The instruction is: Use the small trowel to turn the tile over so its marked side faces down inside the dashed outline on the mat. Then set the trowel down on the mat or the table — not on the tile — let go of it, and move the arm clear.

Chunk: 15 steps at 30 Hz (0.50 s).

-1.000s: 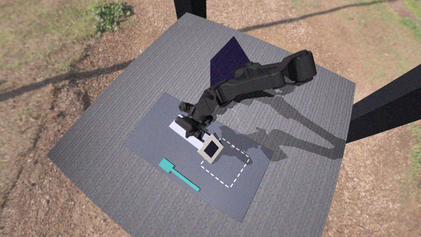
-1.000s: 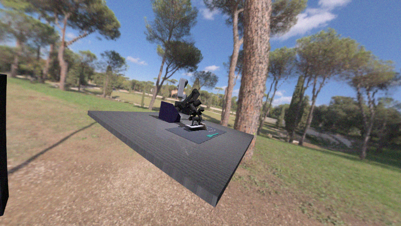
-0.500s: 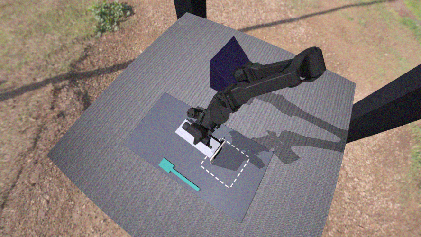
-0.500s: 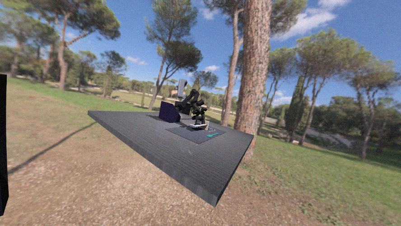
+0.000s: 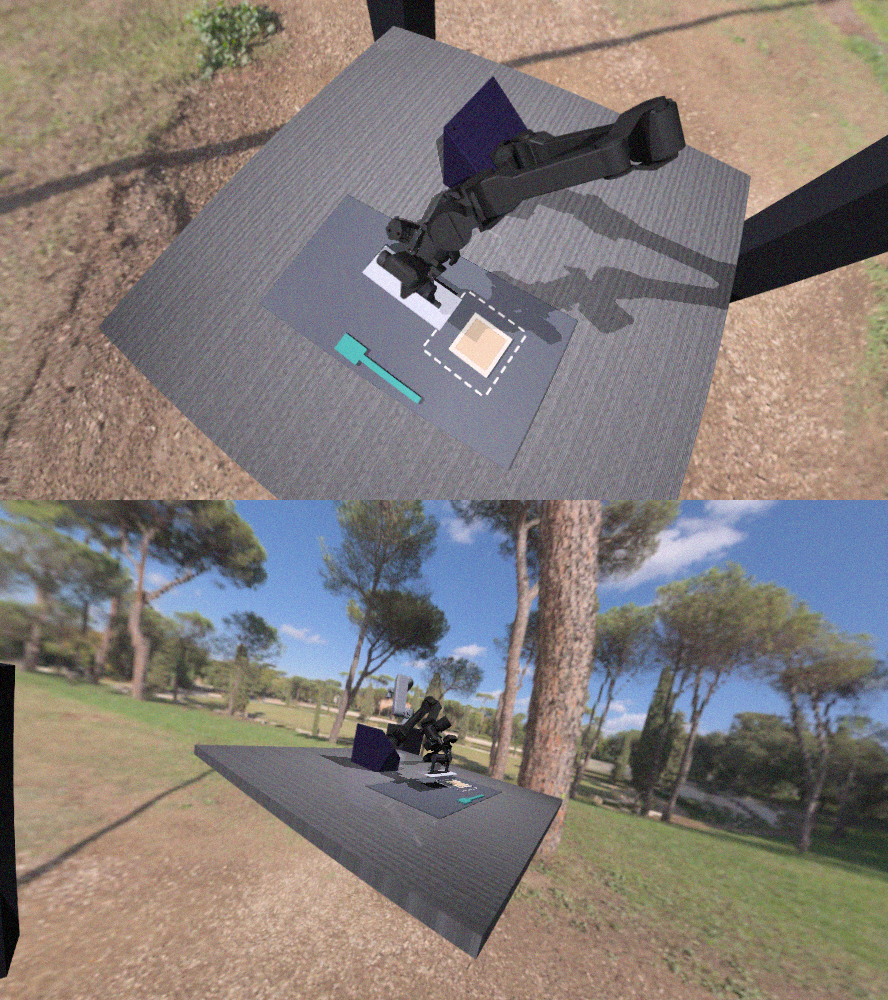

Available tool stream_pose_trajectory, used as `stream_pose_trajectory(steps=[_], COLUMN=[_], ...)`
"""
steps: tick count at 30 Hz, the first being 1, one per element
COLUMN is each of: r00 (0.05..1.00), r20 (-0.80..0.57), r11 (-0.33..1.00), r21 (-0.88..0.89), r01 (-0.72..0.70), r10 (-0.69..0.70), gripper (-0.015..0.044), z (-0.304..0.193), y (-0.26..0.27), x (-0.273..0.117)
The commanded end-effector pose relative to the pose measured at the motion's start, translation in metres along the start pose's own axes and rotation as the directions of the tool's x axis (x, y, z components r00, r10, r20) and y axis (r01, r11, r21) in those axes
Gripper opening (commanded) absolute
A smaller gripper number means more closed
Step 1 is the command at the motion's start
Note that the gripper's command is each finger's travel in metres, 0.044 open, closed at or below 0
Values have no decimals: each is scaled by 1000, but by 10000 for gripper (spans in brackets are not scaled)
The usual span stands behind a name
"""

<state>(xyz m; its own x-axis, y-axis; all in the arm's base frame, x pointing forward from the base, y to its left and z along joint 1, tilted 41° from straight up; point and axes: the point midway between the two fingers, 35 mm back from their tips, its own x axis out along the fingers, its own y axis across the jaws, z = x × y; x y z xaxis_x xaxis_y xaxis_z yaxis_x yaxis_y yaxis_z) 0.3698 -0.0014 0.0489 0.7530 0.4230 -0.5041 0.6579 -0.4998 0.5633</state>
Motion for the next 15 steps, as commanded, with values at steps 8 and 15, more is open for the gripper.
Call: stream_pose_trajectory(steps=[8, 15], r00=[1000, 1000], r20=[-1, -1], r11=[1000, 1000], r21=[-10, -10], r01=[-21, -21], r10=[21, 21], gripper=[0, 0], z=[31, 31], y=[17, 17], x=[-13, -13])
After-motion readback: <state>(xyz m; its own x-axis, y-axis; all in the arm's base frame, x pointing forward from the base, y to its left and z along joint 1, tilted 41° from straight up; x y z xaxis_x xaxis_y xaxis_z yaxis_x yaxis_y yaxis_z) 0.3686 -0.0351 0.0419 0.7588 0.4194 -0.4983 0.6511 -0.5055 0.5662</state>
